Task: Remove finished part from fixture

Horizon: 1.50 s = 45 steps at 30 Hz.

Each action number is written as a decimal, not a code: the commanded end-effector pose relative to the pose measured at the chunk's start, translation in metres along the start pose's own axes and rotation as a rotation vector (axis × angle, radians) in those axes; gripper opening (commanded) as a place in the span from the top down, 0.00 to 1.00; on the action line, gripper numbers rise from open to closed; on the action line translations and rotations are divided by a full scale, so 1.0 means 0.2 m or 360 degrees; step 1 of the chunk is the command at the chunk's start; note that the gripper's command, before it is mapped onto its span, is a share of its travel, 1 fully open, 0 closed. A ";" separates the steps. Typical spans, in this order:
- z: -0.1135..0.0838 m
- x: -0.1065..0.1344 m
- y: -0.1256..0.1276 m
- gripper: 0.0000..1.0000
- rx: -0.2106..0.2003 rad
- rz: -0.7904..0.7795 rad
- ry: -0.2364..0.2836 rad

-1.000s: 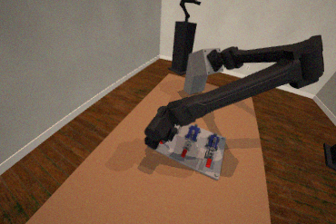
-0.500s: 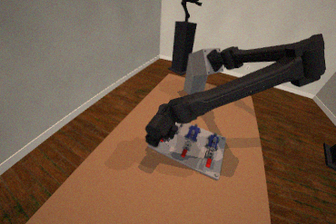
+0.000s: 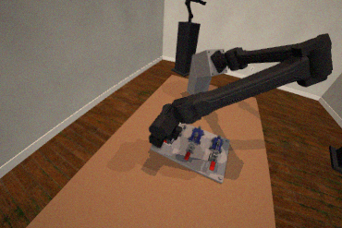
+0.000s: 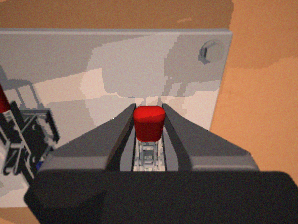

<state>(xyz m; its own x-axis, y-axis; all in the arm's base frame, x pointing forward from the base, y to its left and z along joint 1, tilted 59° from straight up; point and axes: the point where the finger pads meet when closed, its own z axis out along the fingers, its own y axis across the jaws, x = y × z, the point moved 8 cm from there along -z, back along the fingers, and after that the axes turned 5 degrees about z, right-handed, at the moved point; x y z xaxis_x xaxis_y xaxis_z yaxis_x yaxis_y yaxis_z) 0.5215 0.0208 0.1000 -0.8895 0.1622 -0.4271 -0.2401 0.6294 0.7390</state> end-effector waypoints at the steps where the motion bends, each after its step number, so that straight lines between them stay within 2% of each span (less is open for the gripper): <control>1: -0.14 0.13 -0.04 1.00 -0.0008 0.0026 0.0001; 45: -0.14 0.17 -0.04 1.00 -0.0008 0.0026 0.0001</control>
<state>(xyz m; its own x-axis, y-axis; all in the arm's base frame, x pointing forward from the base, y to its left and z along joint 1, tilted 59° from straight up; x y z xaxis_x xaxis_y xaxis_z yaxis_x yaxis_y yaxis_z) 0.5159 0.0187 0.0995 -0.8846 0.1699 -0.4342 -0.2412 0.6302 0.7380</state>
